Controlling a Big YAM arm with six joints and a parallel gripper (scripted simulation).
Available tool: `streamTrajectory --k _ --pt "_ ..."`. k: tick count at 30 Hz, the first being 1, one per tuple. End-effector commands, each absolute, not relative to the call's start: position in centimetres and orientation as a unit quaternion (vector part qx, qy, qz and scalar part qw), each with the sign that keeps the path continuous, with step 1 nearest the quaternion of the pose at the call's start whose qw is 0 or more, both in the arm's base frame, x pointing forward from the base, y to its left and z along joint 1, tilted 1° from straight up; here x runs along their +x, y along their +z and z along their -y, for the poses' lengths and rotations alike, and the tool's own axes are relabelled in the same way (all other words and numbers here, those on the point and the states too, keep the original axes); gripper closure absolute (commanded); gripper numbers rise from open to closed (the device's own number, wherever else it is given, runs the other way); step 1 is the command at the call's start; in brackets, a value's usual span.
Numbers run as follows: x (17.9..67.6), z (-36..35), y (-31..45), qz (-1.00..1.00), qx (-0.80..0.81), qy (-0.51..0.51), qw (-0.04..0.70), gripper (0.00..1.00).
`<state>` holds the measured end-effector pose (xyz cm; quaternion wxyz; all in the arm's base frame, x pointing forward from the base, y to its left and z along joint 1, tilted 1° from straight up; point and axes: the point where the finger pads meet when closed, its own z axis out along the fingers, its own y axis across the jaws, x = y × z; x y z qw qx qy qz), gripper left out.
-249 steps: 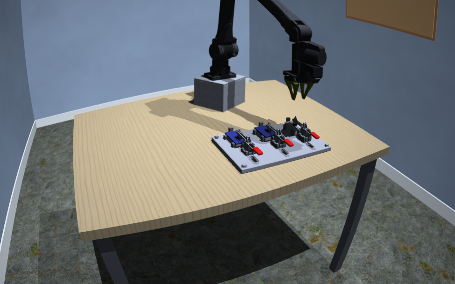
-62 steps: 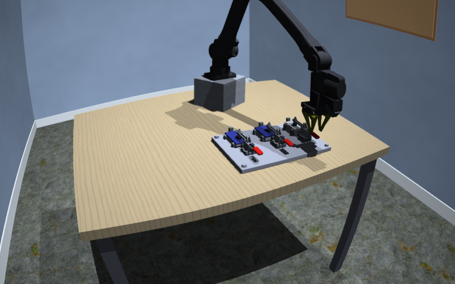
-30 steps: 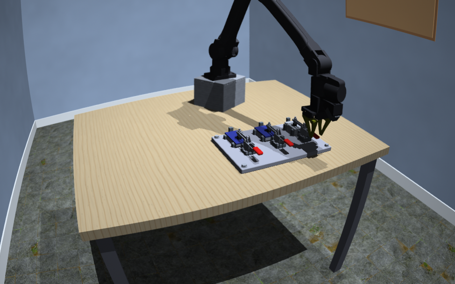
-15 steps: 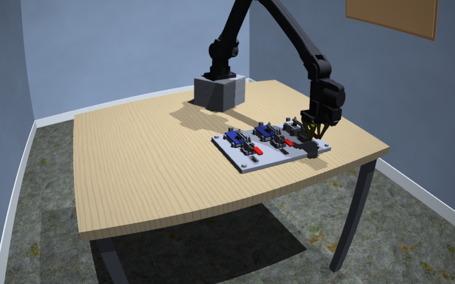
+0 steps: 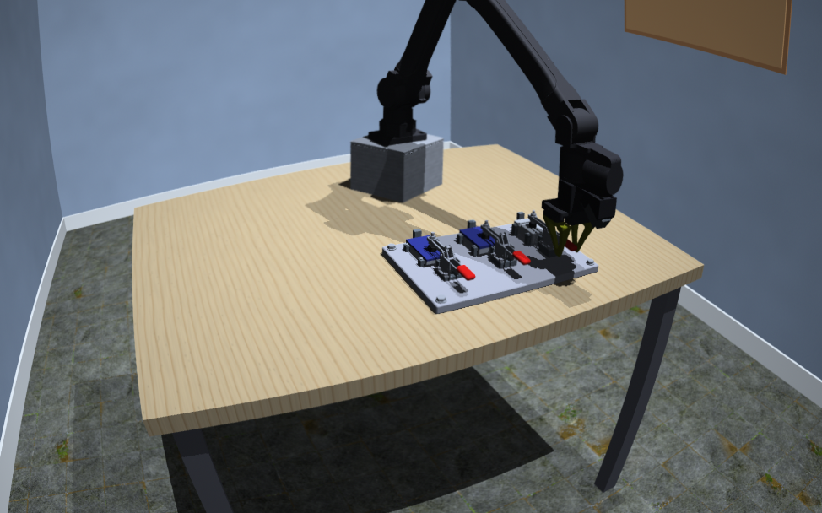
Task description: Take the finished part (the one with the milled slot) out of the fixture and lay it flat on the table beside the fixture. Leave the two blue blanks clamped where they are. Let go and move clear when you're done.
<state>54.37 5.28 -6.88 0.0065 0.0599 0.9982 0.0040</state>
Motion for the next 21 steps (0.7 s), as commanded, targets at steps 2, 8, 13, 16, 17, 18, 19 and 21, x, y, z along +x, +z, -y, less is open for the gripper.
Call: streamTrajectory --k 2,8,13,16,17,18,19,21 --pt "55.04 -4.71 -5.21 -0.997 0.071 0.009 0.026 0.55" --pt "55.03 -4.74 -5.08 -0.997 0.071 0.009 0.026 0.55" --pt "55.03 -4.77 -4.98 -0.997 0.071 0.009 0.027 0.55" --pt "55.03 -4.78 -4.96 -0.997 0.071 0.009 0.027 0.55" --pt "55.02 -4.78 -4.94 -0.997 0.071 0.009 0.027 0.55" --pt "55.02 -4.79 -4.92 -0.997 0.071 0.009 0.027 0.55" --pt "55.02 -4.80 -4.90 -0.997 0.071 0.009 0.027 0.55" --pt "55.01 -4.81 -4.87 -0.997 0.070 0.009 0.028 0.55"
